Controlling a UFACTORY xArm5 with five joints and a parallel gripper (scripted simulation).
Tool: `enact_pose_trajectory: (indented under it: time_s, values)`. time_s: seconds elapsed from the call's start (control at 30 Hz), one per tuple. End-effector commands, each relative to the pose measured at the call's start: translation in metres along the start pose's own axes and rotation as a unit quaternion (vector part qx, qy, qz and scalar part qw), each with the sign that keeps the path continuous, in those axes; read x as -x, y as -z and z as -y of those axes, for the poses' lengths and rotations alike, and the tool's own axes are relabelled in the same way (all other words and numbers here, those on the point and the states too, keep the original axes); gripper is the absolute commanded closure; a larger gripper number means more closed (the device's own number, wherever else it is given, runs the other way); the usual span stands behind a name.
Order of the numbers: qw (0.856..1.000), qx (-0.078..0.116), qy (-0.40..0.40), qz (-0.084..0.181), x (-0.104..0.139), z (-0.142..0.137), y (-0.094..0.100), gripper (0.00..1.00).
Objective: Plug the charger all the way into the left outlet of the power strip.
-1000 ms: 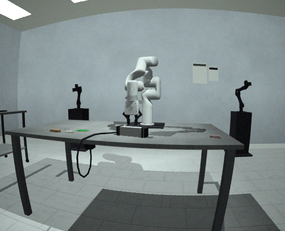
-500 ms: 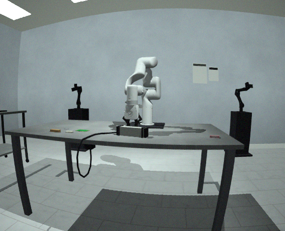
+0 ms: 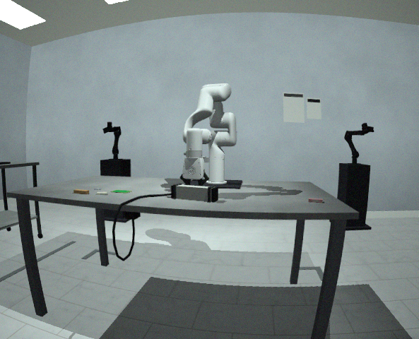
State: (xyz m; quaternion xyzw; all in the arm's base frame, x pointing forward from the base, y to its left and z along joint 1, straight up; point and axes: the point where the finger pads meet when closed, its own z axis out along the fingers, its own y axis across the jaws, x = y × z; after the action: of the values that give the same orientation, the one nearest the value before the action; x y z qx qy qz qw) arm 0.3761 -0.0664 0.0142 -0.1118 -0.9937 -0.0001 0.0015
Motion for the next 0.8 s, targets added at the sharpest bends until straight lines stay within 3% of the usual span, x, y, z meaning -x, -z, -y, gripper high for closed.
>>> enact_pose_trajectory:
  time_s: [0.0, 0.33, 0.37, 0.77]
  values:
    - [1.0, 0.0, 0.0, 0.002, 0.0015, -0.0001, -0.0006, 0.47]
    - [1.0, 0.0, 0.0, 0.002, 0.0015, -0.0001, -0.001, 0.47]
    - [1.0, 0.0, 0.0, 0.002, 0.0015, -0.0001, -0.001, 1.0]
    - [1.0, 0.0, 0.0, 0.002, 0.0015, -0.0001, -0.001, 1.0]
